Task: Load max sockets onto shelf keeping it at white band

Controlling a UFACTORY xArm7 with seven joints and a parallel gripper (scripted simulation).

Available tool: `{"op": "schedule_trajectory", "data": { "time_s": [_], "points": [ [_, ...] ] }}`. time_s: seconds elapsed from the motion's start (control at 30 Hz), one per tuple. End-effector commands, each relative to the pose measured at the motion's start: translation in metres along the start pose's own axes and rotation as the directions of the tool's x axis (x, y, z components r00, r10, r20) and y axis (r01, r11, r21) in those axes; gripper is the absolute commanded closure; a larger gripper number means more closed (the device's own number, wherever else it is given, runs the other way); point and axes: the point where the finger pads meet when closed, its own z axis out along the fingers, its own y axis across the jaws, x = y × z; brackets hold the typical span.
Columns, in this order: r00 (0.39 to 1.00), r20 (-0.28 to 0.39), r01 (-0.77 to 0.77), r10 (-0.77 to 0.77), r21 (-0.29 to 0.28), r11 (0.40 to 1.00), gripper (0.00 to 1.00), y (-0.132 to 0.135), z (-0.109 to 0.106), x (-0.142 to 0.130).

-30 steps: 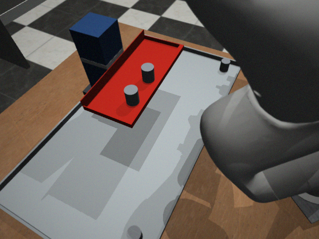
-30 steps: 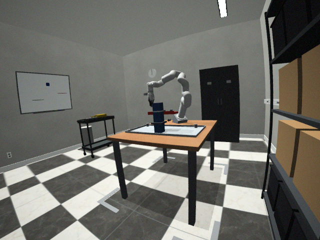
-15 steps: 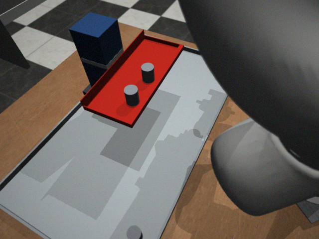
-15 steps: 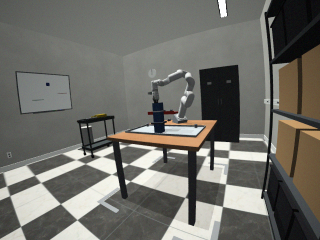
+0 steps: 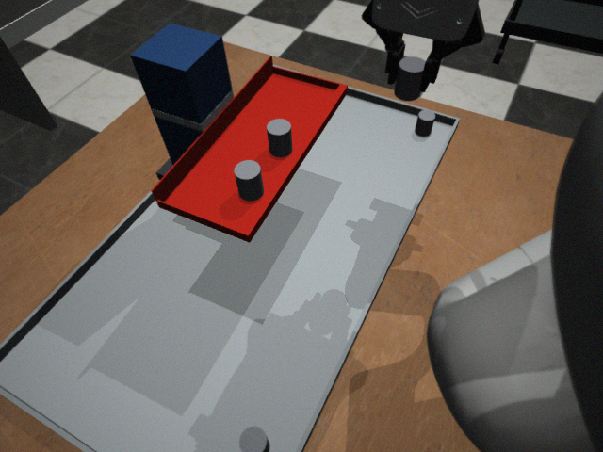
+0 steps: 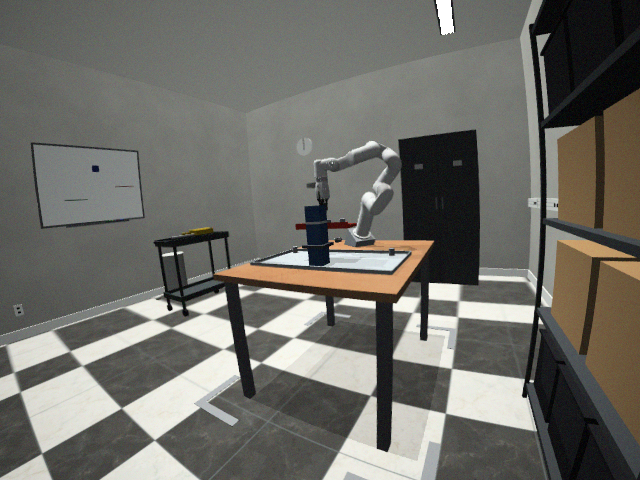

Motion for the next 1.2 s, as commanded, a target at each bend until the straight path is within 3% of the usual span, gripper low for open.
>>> {"op": "schedule_trajectory", "data": {
  "time_s": [0.0, 0.17, 0.23, 0.3, 0.37, 0.43, 0.47, 0.53, 0.57, 0.67, 1.17],
  "points": [
    [1.0, -0.008, -0.001, 0.001, 0.002, 1.0, 1.0, -0.001, -0.002, -0.005],
    [1.0, -0.01, -0.015, 0.015, 0.002, 1.0, 1.0, -0.007, -0.003, -0.004],
    [0.997, -0.017, -0.076, 0.076, -0.001, 0.997, 1.0, -0.034, -0.006, 0.0],
    [0.997, -0.017, -0.076, 0.076, -0.001, 0.997, 1.0, -0.034, -0.006, 0.0],
    [0.986, -0.019, -0.165, 0.165, 0.001, 0.986, 1.0, -0.079, -0.007, 0.001],
    [0.986, -0.019, -0.165, 0.165, 0.001, 0.986, 1.0, -0.079, -0.007, 0.001],
    [0.978, -0.017, -0.206, 0.206, 0.003, 0.979, 1.0, -0.101, -0.006, -0.001],
    [0.978, -0.017, -0.206, 0.206, 0.003, 0.979, 1.0, -0.101, -0.006, -0.001],
    [0.971, -0.012, -0.238, 0.238, 0.005, 0.971, 1.0, -0.119, -0.004, -0.003],
    [0.963, -0.007, -0.268, 0.268, 0.006, 0.963, 1.0, -0.137, -0.002, -0.006],
    [0.963, -0.007, -0.27, 0.27, 0.006, 0.963, 1.0, -0.138, 0.001, -0.006]
  ]
}}
